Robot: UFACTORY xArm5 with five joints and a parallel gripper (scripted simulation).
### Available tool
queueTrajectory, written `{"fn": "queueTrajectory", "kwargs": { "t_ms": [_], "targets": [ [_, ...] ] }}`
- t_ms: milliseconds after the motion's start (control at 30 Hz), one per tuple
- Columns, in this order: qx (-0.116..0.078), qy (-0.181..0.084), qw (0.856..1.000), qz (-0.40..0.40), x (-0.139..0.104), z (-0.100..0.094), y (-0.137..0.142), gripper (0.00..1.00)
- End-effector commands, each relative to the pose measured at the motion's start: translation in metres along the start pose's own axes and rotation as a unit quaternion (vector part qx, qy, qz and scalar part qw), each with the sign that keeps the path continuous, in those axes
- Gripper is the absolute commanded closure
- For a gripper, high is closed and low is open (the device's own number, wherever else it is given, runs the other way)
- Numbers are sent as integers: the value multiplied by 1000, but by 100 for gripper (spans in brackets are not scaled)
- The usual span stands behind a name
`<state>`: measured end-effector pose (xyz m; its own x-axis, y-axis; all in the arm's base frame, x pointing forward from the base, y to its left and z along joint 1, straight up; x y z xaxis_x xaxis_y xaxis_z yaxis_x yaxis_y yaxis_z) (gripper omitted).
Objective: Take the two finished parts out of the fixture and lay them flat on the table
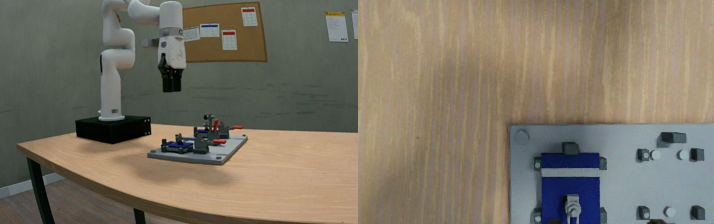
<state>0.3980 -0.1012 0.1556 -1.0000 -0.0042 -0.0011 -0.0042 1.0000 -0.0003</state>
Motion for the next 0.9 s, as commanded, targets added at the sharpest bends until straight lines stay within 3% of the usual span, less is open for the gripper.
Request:
{"fn": "queueTrajectory", "kwargs": {
  "t_ms": [0,367,700,867],
  "targets": [
    [0,-2,1000,0,-1,8,0,52],
    [0,-2,1000,0,-1,52,0,52],
    [0,-2,1000,0,-2,56,0,52],
    [0,-2,1000,0,-14,56,1,52]
  ]
}}
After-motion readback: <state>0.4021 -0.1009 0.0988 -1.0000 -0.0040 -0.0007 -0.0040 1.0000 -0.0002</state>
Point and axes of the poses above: the point where the finger pads meet when closed, its own z axis out along the fingers, its own y axis across the jaws, x = y × z, the point moved 2 cm from there along -z, back along the fingers, and after that the axes turned 6 degrees about z, right-handed, at the moved point
